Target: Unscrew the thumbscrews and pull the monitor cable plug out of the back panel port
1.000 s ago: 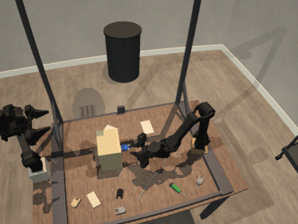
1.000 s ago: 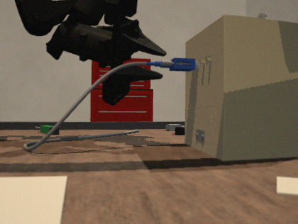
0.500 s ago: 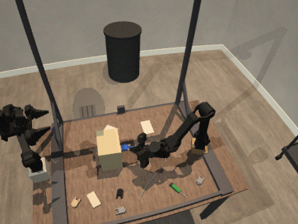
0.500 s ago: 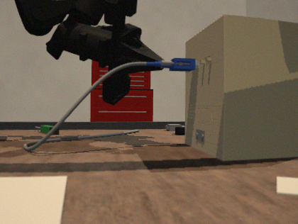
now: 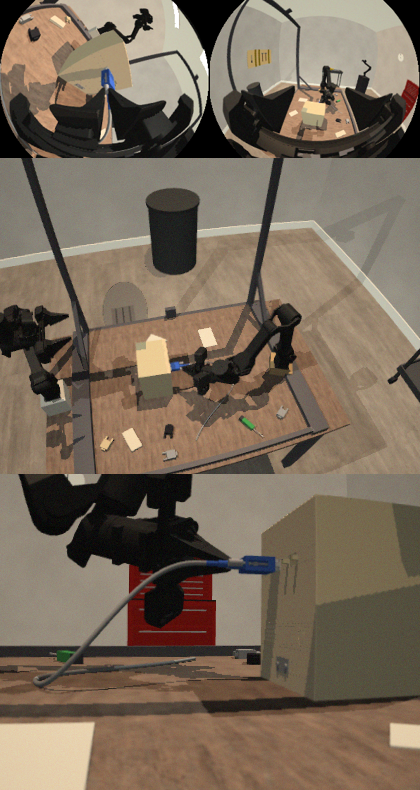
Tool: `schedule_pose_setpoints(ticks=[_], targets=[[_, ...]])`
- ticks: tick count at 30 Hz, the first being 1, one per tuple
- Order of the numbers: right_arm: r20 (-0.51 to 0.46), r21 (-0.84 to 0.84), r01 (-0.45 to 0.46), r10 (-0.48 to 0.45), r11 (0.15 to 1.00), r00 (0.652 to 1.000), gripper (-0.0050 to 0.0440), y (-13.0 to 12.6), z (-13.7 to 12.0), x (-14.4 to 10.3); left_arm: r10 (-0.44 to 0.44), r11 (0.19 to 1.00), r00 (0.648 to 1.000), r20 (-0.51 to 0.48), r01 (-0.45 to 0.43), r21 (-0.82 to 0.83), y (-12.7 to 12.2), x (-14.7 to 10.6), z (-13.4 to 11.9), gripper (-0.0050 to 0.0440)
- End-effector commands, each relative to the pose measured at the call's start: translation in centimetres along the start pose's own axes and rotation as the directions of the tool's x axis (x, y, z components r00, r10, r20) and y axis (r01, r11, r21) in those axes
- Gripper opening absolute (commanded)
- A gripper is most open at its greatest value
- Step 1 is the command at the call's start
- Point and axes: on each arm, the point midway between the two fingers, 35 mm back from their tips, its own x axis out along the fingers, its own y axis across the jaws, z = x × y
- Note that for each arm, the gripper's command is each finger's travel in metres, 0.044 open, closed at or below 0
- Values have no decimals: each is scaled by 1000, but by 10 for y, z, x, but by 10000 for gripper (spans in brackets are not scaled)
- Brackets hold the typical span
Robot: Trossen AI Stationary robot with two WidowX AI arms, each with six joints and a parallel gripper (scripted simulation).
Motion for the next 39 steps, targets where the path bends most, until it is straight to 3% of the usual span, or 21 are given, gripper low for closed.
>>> schedule_pose_setpoints(ticks=[1,39], targets=[[2,-7,-3,3,1000,1000,440,1,3,0,-43,999,999,11,43,-25,-6,-1,5,0],[2,-7,-3,3,1000,1000,440,1,3,0,-228,929,973,43,231,-290,2,0,4,0]])
